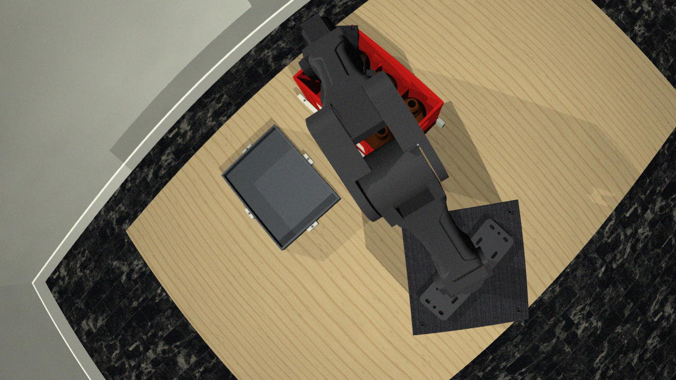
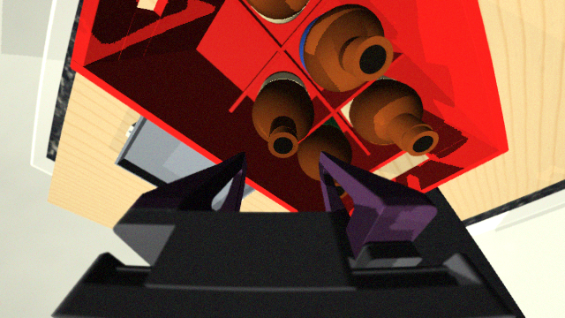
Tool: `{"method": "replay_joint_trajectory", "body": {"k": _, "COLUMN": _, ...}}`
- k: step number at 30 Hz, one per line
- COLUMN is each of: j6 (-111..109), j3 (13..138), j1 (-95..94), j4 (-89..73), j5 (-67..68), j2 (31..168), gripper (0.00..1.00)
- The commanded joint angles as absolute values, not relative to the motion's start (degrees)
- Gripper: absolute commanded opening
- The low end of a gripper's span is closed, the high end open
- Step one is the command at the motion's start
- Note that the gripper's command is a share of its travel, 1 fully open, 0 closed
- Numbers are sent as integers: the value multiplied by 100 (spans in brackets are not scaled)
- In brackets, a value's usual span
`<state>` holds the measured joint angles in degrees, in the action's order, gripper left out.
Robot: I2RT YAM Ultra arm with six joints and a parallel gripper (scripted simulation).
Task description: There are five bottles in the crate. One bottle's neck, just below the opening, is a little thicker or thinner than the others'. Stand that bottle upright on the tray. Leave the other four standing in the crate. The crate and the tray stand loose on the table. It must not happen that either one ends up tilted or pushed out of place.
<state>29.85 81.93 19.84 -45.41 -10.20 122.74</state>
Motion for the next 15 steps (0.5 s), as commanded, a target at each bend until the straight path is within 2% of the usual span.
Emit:
{"method": "replay_joint_trajectory", "body": {"k": 1, "j6": 2978, "j3": 8356, "j1": 2025, "j4": -4539, "j5": -955, "j2": 12298, "gripper": 61}}
{"method": "replay_joint_trajectory", "body": {"k": 15, "j6": 2980, "j3": 8350, "j1": 2024, "j4": -4538, "j5": -955, "j2": 12125, "gripper": 61}}
